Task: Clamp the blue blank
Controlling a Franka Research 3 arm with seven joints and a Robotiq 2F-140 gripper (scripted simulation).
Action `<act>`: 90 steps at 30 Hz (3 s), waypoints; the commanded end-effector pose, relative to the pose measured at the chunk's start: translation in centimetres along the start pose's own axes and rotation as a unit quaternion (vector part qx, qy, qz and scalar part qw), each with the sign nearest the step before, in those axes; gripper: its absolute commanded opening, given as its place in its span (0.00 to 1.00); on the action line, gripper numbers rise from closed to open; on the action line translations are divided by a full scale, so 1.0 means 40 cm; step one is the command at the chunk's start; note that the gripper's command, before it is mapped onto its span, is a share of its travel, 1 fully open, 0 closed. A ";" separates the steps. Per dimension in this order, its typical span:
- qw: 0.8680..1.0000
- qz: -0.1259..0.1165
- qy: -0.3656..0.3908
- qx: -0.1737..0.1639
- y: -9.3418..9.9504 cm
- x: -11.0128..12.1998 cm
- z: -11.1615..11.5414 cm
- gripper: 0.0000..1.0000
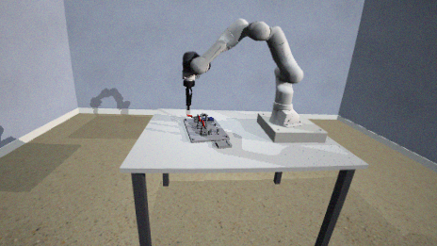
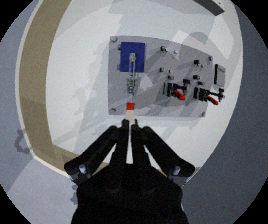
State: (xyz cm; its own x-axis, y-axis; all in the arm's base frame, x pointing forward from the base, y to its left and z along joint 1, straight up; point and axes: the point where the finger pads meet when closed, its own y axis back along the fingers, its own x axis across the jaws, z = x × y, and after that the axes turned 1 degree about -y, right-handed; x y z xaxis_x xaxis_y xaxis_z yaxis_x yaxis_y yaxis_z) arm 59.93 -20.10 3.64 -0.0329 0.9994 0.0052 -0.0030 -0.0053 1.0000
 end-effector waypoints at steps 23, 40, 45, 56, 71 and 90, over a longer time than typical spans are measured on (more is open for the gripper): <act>1.000 0.000 -0.002 0.001 0.000 0.001 -0.002 0.00; 1.000 0.000 -0.002 0.001 0.000 0.000 -0.008 0.00; 1.000 0.000 -0.002 0.001 0.001 0.000 -0.008 0.00; 1.000 0.000 -0.002 0.001 0.026 0.000 -0.008 0.00; 1.000 0.000 -0.002 0.001 0.033 0.000 -0.008 0.00; 1.000 0.000 -0.002 0.001 0.016 0.000 -0.009 0.00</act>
State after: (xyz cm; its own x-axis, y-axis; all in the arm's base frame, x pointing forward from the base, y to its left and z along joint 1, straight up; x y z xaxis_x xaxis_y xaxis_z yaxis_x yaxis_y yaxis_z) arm 59.54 -20.16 4.47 -0.0316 0.9995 0.0057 0.0010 -0.0057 1.0000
